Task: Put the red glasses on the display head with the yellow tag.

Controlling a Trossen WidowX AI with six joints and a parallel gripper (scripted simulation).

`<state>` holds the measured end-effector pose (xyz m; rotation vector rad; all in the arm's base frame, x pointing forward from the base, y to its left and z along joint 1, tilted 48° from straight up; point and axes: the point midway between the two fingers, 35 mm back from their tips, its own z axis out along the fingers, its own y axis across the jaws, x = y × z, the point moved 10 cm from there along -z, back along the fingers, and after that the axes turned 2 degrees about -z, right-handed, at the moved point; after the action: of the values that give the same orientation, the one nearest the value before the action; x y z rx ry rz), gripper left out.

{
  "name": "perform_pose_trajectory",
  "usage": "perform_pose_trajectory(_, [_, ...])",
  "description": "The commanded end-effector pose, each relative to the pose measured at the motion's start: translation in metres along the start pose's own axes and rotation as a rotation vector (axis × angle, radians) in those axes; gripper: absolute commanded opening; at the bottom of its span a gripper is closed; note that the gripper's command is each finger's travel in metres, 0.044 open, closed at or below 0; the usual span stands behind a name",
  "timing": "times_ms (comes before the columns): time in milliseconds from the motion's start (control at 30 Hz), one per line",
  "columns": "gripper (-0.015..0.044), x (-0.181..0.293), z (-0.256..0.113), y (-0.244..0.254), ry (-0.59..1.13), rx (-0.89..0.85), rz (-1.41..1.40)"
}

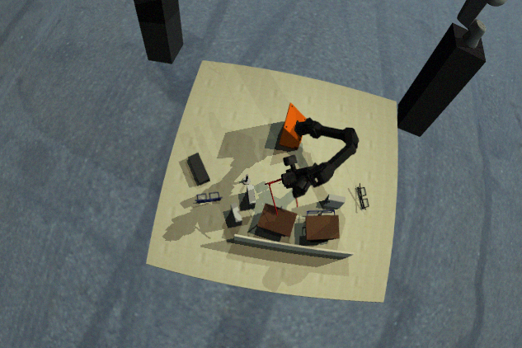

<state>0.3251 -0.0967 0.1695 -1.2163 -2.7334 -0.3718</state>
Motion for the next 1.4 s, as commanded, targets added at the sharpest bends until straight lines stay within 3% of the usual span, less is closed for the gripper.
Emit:
perform_pose_trajectory(0, [0.0000, 0.019, -0.011, 0.008, -0.036, 0.007, 0.068])
perform_pose_trajectory(667, [0.0000, 0.118, -0.057, 0.031, -0.202, -0.095, 0.405])
perform_pose_trajectory(1367, [0.0000, 0.214, -0.088, 0.011, -0.249, -0.340, 0.764])
